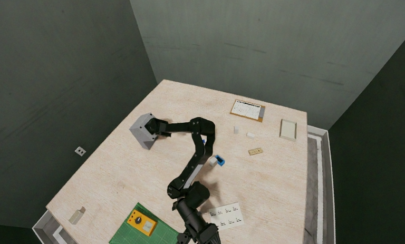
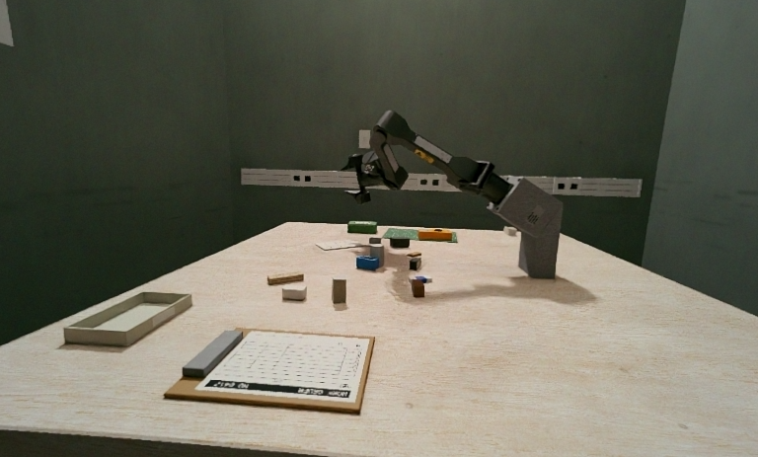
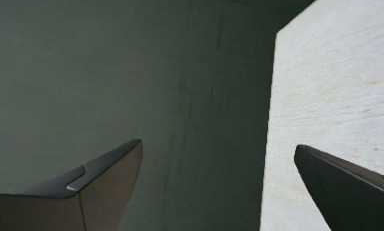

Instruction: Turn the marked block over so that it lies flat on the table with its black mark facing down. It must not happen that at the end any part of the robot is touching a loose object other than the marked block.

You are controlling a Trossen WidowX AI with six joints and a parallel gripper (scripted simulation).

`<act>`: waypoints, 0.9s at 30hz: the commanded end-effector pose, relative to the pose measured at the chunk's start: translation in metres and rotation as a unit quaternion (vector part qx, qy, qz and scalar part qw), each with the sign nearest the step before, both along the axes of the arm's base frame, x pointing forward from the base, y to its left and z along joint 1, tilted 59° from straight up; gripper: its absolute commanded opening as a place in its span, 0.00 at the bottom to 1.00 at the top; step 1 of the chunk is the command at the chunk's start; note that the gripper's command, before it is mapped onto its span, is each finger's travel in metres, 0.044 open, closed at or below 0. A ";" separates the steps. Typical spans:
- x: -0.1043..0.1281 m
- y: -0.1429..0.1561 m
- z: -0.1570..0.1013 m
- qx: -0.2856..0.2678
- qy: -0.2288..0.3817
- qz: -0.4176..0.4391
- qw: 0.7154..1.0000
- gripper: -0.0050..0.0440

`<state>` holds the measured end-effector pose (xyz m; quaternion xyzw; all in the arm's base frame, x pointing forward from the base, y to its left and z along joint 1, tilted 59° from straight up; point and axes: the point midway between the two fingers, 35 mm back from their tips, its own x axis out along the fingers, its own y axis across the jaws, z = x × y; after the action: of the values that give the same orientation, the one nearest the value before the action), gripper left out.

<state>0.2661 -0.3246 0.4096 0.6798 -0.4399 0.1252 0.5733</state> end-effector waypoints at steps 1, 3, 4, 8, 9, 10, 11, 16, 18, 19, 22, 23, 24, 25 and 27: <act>-0.003 0.003 0.007 -0.008 -0.006 -0.001 1.000 0.92; -0.003 0.003 0.007 -0.008 -0.006 -0.001 1.000 0.92; -0.003 0.003 0.007 -0.008 -0.006 -0.001 1.000 0.92; -0.003 0.003 0.007 -0.008 -0.006 -0.001 1.000 0.92; -0.003 0.003 0.007 -0.008 -0.006 -0.001 1.000 0.92; -0.003 0.003 0.007 -0.008 -0.006 -0.001 1.000 0.92; -0.003 0.003 0.007 -0.008 -0.006 -0.001 1.000 0.92; -0.003 0.003 0.007 -0.008 -0.006 -0.001 1.000 0.92; -0.003 0.003 0.007 -0.008 -0.006 -0.001 1.000 1.00; -0.003 0.003 0.007 -0.008 -0.006 -0.001 1.000 1.00; -0.003 0.003 0.008 -0.008 -0.006 -0.001 1.000 1.00; -0.003 0.003 0.008 -0.009 -0.006 -0.002 1.000 1.00; -0.003 0.004 0.009 -0.009 -0.006 -0.003 1.000 1.00; -0.003 0.004 0.010 -0.010 -0.006 -0.003 1.000 1.00; -0.002 0.005 0.012 -0.012 -0.007 -0.004 1.000 1.00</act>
<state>0.2666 -0.3246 0.4094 0.6793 -0.4398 0.1239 0.5742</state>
